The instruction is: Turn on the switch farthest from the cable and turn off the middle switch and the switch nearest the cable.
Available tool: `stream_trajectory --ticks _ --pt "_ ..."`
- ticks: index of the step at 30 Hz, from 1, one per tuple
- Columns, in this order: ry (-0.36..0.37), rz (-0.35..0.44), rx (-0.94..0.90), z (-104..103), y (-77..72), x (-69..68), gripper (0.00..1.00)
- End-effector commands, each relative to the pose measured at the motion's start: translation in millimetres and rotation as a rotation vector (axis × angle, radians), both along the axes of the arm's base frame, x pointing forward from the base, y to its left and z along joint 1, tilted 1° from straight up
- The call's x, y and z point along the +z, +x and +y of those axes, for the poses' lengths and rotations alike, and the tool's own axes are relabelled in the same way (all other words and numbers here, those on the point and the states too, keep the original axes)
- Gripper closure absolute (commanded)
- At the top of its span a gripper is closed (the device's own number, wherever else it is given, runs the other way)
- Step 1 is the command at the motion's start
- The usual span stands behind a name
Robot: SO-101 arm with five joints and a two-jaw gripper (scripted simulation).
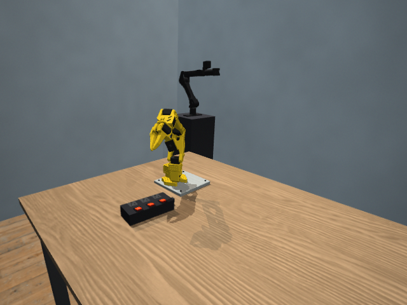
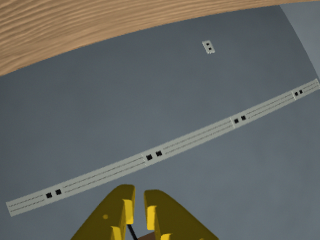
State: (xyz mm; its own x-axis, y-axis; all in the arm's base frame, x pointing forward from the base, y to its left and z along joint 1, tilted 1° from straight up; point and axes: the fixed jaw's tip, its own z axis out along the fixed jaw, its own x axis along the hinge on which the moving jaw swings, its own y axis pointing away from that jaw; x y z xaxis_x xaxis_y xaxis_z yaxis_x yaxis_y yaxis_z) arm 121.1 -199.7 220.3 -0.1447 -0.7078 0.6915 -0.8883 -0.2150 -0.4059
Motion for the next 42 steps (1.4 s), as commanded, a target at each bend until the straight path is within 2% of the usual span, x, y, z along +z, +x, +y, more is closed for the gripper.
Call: stream_trajectory --ticks 1,16,18,33,35,42 --pt "-0.024 0.078 0.040 0.9 -6.7 -2.8 1.00" --pt "-0.184 0.518 0.324 2.5 -35.1 -5.8 1.00" --pt "-0.184 0.518 0.324 2.5 -35.1 -5.8 1.00" --pt "-0.277 0.853 0.589 7.6 -55.1 -8.7 1.00" --pt "-0.277 0.853 0.589 7.6 -55.1 -8.7 1.00" --pt "-0.303 0.964 0.690 10.2 -61.5 -9.9 1.00"
